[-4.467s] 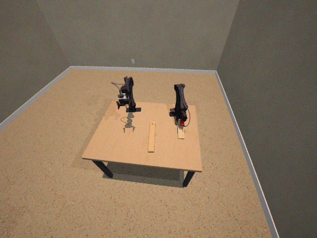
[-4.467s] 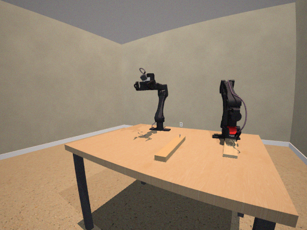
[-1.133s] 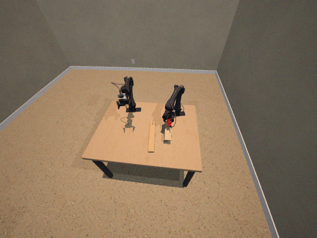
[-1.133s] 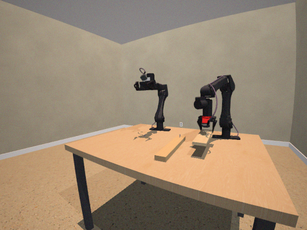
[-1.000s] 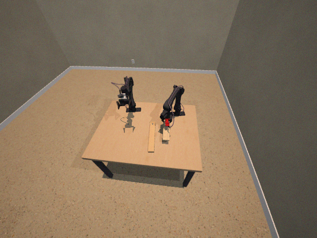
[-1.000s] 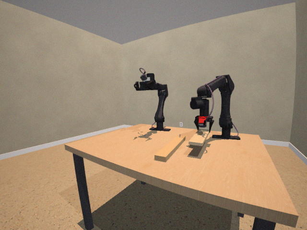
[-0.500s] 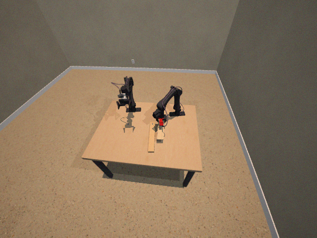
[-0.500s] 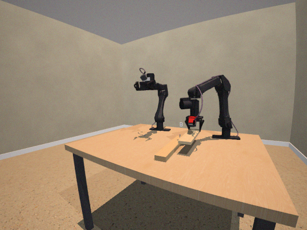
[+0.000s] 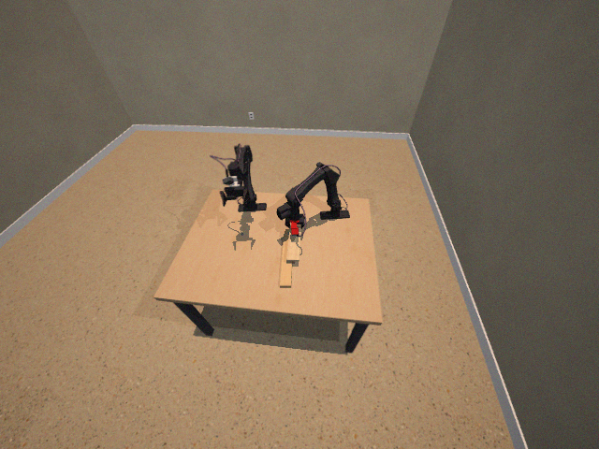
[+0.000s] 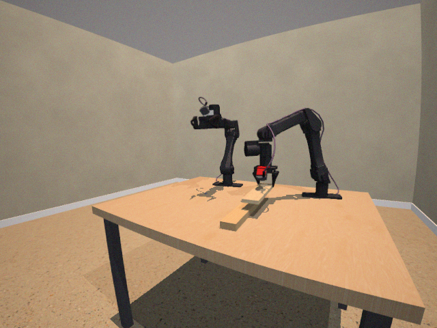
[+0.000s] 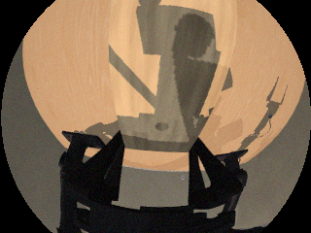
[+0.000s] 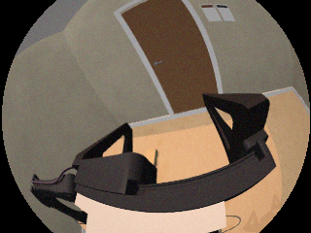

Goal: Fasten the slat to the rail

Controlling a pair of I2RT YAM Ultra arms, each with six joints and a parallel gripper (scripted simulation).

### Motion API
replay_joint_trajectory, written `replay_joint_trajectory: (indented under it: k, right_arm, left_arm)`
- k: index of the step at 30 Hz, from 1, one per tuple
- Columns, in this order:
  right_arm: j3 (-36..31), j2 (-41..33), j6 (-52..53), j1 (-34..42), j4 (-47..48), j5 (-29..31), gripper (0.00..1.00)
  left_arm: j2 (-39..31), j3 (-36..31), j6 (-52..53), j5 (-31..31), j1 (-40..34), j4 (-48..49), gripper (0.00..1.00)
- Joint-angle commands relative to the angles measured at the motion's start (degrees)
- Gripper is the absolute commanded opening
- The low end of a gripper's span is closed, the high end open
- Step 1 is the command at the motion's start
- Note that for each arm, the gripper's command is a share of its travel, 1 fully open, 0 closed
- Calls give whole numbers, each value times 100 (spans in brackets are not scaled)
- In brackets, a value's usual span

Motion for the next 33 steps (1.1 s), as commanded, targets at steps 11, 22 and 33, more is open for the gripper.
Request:
replay_joint_trajectory:
  k: [11,22,33]
  right_arm:
    - [55,-63,19,-3,161,37,100]
    - [55,-63,19,-3,161,37,100]
    - [55,-63,19,-3,161,37,100]
  left_arm:
    - [504,615,-981,-112,-739,225,72]
    - [468,632,-991,-125,-706,214,72]
    - [488,559,-990,-126,-707,230,72]
